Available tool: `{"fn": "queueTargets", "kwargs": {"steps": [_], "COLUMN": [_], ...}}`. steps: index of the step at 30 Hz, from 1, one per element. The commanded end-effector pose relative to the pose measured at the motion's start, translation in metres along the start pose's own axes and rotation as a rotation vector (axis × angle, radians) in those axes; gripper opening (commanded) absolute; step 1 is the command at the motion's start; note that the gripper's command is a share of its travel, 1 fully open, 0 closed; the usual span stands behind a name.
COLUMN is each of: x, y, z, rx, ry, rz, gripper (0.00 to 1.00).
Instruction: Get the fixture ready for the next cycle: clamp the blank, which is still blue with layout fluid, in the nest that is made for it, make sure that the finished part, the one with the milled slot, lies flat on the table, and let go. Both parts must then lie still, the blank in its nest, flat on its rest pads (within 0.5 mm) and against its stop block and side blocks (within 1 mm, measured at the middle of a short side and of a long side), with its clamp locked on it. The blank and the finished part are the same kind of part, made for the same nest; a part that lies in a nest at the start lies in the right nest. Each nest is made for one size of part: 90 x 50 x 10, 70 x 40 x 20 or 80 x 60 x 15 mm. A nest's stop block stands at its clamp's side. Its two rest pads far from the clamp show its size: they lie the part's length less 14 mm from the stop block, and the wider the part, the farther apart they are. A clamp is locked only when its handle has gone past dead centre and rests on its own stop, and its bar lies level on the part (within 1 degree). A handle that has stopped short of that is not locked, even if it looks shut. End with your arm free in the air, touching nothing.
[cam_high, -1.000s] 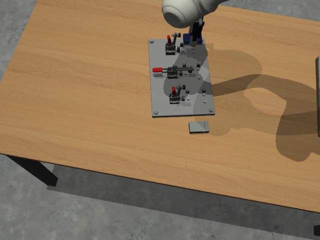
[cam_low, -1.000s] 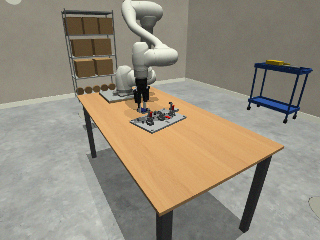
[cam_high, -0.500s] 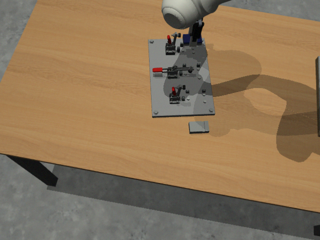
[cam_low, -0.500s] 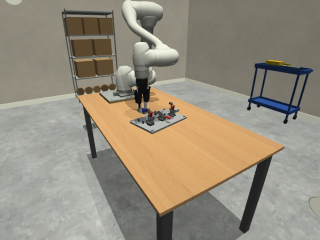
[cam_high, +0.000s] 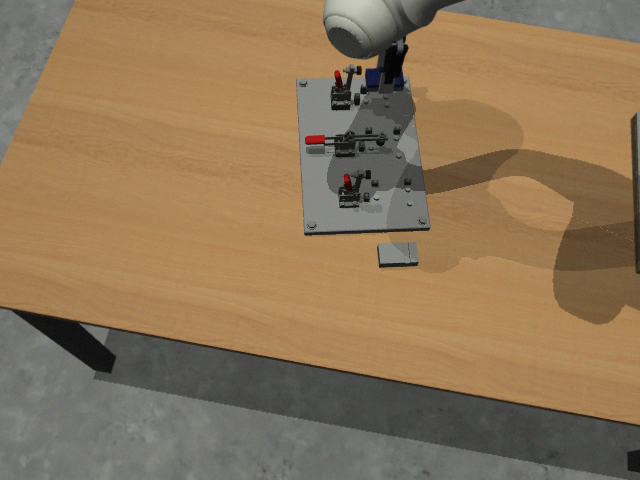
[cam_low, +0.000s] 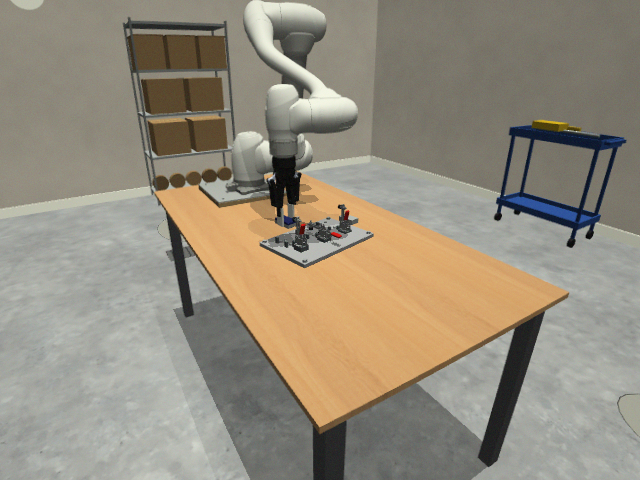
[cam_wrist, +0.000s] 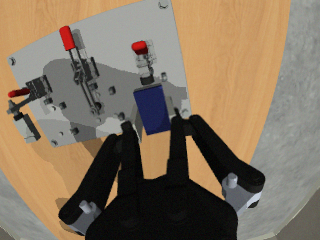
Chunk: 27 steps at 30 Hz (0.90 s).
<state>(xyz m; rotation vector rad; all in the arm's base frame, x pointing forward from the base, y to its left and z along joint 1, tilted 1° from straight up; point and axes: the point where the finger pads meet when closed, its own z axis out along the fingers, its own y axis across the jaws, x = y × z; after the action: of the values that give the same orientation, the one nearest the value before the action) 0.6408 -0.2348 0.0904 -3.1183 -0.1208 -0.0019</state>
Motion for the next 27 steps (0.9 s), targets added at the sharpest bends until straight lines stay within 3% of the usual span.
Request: {"fn": "queueTargets", "kwargs": {"steps": [1,27], "x": [0.0012,0.002], "y": [-0.0039,-0.0038], "z": [-0.0009,0.0055], "rx": [0.0,0.0], "ry": [0.004,0.004], "rz": [0.003,0.003], "gripper": [0.0,0.0]}}
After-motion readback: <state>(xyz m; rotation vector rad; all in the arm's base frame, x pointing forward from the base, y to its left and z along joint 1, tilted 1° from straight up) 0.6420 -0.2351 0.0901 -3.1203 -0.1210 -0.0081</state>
